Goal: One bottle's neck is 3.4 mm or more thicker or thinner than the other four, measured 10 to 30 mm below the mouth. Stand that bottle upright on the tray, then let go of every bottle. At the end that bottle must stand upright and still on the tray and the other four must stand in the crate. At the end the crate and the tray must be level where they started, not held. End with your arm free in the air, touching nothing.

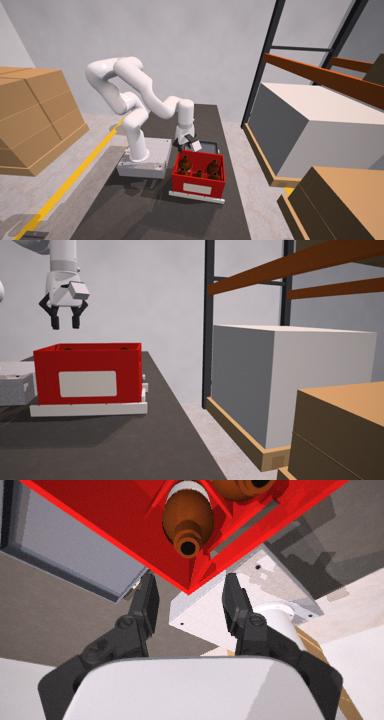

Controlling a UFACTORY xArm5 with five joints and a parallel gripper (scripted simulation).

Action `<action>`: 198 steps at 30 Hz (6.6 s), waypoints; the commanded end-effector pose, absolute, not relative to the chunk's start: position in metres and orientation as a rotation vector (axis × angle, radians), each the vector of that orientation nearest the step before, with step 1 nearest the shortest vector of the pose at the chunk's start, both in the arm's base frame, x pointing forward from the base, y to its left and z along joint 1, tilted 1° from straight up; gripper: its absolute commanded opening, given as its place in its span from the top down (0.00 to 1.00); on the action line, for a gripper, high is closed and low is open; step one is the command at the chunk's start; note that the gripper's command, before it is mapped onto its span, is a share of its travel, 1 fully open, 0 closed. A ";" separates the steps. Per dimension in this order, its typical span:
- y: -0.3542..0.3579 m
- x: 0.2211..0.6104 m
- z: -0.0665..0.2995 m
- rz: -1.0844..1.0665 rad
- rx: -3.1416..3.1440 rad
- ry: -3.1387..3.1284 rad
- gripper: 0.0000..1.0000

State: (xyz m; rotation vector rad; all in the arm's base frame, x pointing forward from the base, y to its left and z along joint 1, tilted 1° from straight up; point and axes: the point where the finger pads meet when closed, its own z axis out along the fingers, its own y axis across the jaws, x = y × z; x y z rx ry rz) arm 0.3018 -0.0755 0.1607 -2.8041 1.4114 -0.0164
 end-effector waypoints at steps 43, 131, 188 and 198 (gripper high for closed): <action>-0.076 0.304 0.122 -0.020 -2.803 1.411 0.35; -0.076 0.304 0.119 -0.020 -2.803 1.411 0.35; -0.076 0.304 0.095 -0.020 -2.803 1.411 0.35; -0.076 0.304 0.086 -0.020 -2.803 1.411 0.35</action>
